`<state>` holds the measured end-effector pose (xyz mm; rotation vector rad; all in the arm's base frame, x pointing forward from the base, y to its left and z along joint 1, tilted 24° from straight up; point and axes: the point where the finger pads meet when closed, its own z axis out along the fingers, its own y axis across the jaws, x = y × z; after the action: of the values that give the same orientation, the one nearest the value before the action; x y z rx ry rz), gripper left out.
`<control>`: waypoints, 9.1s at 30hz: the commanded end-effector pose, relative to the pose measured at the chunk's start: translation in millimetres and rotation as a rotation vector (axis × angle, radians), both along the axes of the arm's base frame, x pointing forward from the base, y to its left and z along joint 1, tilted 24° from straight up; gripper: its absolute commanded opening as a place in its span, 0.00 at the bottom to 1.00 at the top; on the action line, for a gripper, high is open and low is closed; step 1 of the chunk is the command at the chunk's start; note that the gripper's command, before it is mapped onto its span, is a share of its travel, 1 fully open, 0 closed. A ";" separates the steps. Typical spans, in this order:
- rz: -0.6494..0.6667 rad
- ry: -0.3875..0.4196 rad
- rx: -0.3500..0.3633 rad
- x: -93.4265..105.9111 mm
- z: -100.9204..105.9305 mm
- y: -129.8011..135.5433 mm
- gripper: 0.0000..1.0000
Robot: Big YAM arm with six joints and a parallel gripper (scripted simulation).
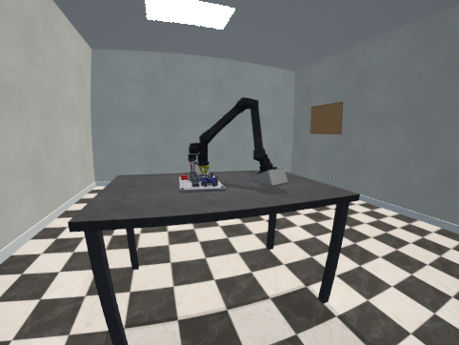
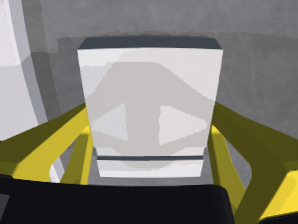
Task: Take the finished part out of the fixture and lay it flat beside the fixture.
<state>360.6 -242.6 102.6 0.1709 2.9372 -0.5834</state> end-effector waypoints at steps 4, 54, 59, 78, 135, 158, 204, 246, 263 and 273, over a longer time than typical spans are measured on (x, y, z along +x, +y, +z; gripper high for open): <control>0.002 -0.014 -0.009 8.6 2.6 -9.3 0.00; 0.000 -0.006 -0.004 5.6 -1.4 -8.5 0.00; 0.000 -0.006 -0.004 5.4 -1.7 -8.4 0.00; 0.000 0.009 0.004 -1.2 -9.1 -5.1 0.00; 0.000 -0.029 -0.016 14.9 10.1 -13.2 0.00; -0.003 -0.028 -0.015 14.7 10.2 -13.0 0.00; -0.005 -0.018 -0.009 13.8 12.1 -12.0 0.00; -0.012 -0.029 -0.012 16.7 14.4 -12.5 0.00; -0.012 -0.029 -0.012 16.7 14.4 -12.5 0.00; -0.012 -0.029 -0.012 16.7 14.4 -12.5 0.00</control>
<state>360.3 -242.5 100.9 0.1695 2.9404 -0.5810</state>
